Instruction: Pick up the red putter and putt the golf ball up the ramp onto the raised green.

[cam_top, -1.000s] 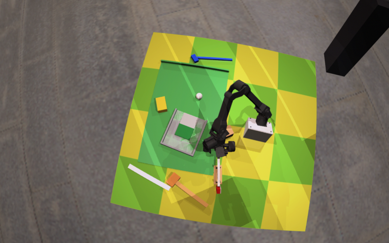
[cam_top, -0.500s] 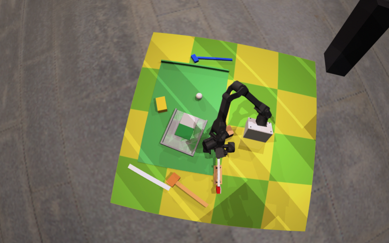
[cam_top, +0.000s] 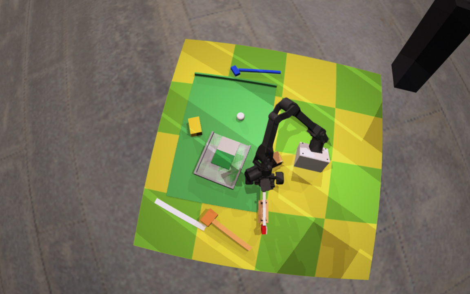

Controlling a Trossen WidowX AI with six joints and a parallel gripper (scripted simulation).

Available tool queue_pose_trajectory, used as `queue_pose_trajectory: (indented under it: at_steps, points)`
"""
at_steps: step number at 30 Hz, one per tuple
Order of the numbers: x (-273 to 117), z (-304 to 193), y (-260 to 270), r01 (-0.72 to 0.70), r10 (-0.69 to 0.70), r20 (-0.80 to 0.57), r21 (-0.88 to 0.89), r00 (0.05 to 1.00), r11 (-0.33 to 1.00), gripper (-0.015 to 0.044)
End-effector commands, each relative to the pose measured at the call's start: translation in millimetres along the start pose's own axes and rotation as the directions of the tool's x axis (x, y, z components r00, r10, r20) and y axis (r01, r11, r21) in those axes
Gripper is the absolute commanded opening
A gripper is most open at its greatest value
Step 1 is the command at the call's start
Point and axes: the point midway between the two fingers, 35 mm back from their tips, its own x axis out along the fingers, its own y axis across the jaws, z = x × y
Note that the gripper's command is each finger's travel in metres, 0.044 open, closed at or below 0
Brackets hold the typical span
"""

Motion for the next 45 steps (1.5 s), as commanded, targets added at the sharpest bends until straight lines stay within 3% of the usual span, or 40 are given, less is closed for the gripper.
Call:
queue_pose_trajectory:
  at_steps: [1, 10, 22, 27, 45]
  points:
    - [0, 0, 0, 0.001, -0.001, 0.0, 0.0, 1.0, 1.0, 0.002]
    - [-8, 3, -2, 0.001, -0.001, 0.001, 0.0, 1.0, 1.0, 0.0]
    - [-96, 27, 0, -0.001, 0.001, 0.004, -0.001, 1.0, 1.0, 0.0]
    - [-89, 23, -1, 0.003, -0.003, -0.005, -0.003, 1.0, 1.0, 0.0]
    - [-140, -77, -14, 0.063, -0.041, -0.054, 0.512, 0.998, 0.857, 0.0]
